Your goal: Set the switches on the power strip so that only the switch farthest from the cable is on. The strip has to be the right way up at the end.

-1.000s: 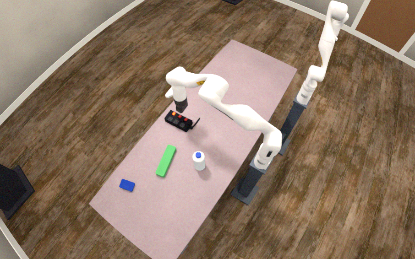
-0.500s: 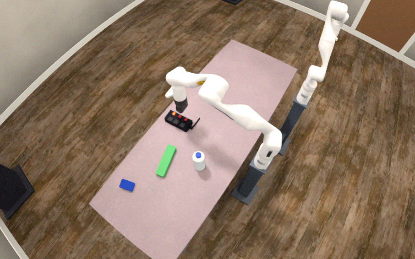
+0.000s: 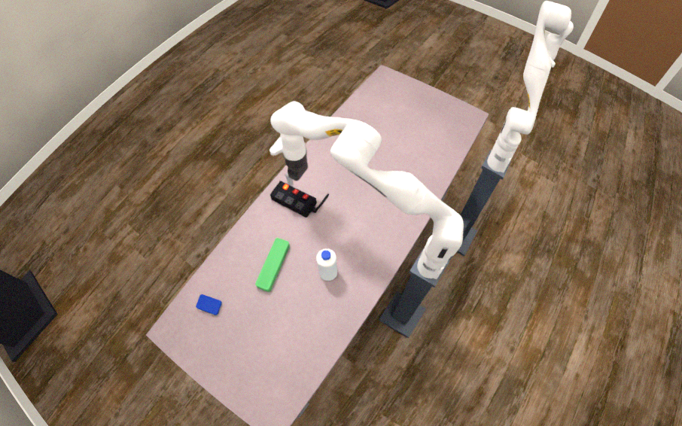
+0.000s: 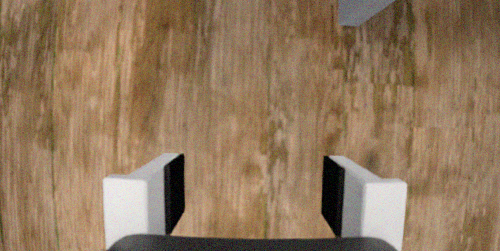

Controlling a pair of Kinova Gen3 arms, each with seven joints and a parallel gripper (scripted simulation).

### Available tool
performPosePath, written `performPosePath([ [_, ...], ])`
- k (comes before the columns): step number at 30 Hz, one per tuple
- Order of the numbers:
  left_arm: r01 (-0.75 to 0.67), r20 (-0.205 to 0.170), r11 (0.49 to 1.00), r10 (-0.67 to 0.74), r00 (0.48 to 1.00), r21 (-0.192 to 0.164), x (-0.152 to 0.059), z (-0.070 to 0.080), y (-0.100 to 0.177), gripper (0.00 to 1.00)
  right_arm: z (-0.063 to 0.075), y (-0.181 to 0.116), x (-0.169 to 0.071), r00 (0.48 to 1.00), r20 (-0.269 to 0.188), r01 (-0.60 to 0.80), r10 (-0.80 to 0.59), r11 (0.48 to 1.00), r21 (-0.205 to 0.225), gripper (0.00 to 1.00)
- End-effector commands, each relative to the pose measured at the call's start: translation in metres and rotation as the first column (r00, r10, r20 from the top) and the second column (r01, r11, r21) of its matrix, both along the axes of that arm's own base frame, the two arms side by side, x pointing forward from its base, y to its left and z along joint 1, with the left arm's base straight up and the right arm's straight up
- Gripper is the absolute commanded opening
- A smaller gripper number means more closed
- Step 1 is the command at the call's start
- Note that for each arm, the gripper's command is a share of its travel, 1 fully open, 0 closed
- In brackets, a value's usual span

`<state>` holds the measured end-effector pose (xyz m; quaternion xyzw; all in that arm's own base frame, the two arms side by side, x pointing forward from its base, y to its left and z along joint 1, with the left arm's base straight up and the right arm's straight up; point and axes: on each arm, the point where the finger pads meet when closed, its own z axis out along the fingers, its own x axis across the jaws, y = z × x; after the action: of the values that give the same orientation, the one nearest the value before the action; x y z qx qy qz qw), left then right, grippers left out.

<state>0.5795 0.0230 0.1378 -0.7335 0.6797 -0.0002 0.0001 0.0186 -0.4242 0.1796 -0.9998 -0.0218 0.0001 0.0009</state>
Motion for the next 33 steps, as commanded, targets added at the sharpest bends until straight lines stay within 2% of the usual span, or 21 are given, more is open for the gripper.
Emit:
performPosePath([
  [1,0.0,0.002,1.0,0.0,1.0,0.0,0.001,0.022,0.0,1.0,0.001,0.0,0.0,1.0,0.0,0.0,0.0,1.0,-0.002,1.0],
  [5,0.0,0.002,1.0,0.0,1.0,0.0,0.0,0.044,0.0,1.0,0.001,0.0,0.0,1.0,0.0,0.0,0.0,1.0,-0.002,1.0],
  [9,0.0,0.002,1.0,0.0,1.0,0.0,0.0,0.058,0.0,1.0,0.001,0.0,0.0,1.0,0.0,0.0,0.0,1.0,-0.002,1.0],
  [15,0.0,0.002,1.0,0.0,1.0,0.0,0.0,0.063,0.0,1.0,0.001,0.0,0.0,1.0,0.0,0.0,0.0,1.0,-0.002,1.0],
  [33,0.0,0.002,1.0,0.0,1.0,0.0,0.0,0.063,0.0,1.0,0.001,0.0,0.0,1.0,0.0,0.0,0.0,1.0,-0.002,1.0],
])
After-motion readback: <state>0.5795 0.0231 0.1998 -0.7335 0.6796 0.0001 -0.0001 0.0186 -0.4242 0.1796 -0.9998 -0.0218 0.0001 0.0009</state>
